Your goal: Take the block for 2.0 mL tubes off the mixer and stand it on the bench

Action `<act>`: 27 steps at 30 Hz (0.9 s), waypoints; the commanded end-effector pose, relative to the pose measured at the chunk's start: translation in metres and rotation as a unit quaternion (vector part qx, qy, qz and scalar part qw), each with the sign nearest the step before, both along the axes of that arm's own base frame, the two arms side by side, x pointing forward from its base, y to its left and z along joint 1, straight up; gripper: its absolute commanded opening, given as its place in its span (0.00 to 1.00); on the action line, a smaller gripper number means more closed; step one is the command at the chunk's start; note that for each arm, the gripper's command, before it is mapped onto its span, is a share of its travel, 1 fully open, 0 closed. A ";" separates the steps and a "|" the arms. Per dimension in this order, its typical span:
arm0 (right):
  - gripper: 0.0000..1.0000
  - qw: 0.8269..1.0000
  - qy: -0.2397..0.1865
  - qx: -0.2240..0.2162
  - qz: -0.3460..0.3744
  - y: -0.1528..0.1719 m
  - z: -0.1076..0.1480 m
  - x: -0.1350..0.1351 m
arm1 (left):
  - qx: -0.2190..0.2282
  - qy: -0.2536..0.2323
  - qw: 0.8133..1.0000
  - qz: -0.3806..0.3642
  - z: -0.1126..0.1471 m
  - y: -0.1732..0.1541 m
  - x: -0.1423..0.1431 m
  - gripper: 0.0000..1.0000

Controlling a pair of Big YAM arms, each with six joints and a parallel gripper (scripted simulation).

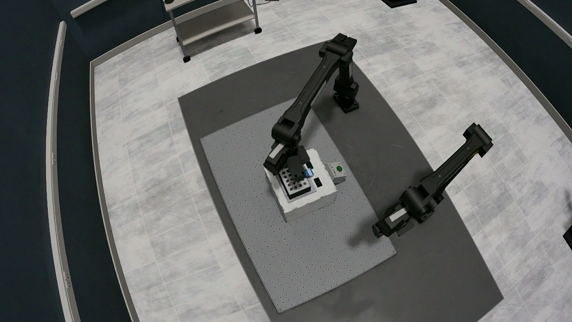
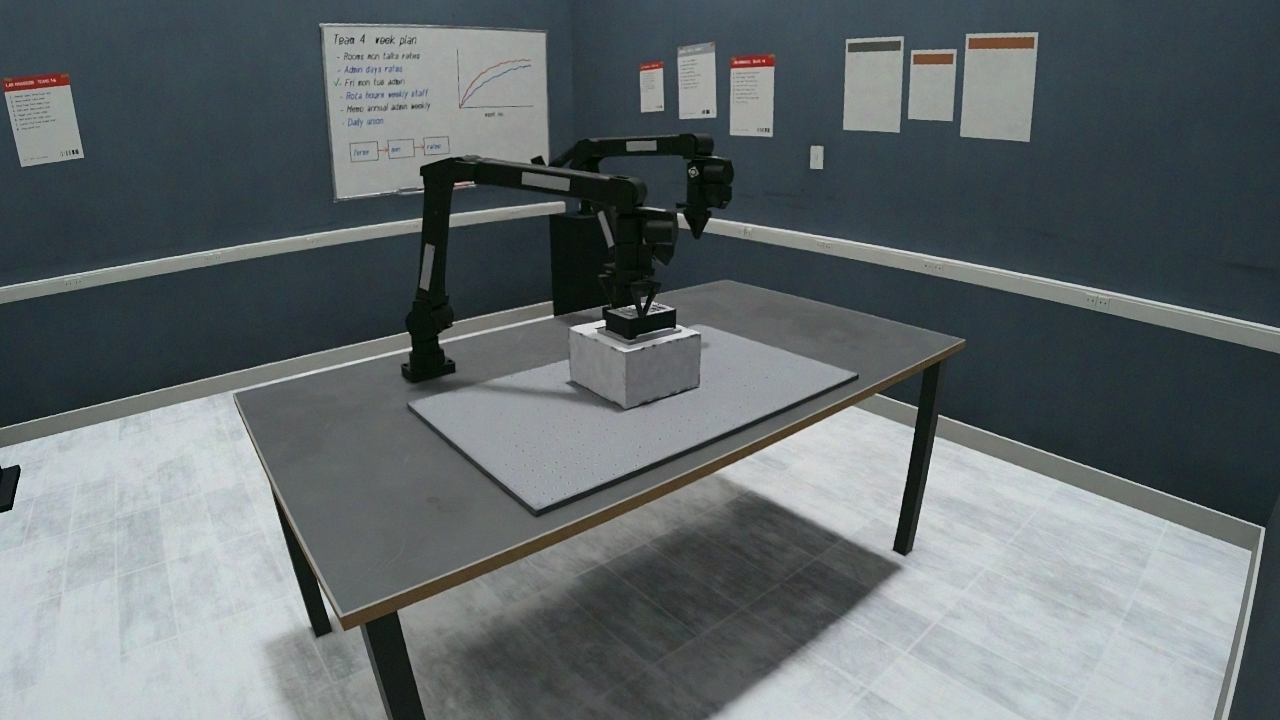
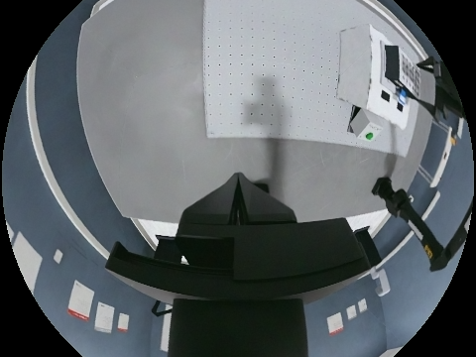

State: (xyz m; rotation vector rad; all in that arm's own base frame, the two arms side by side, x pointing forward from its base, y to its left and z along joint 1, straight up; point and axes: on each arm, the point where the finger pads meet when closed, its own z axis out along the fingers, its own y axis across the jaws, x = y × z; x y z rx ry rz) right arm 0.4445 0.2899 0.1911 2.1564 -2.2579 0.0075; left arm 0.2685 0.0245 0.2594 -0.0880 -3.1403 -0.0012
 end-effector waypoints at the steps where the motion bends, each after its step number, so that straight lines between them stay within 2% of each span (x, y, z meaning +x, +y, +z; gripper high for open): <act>1: 1.00 1.000 -0.011 0.006 -0.010 -0.003 0.007 0.000 | 0.001 -0.009 1.000 -0.004 0.004 -0.001 0.007 0.00; 20: 1.00 1.000 -0.017 0.010 -0.009 -0.001 0.000 0.004 | 0.001 -0.011 1.000 -0.005 0.005 -0.002 0.008 0.00; 27: 1.00 1.000 -0.002 0.000 -0.009 -0.002 -0.020 0.003 | 0.002 -0.011 1.000 -0.005 0.005 -0.002 0.008 0.00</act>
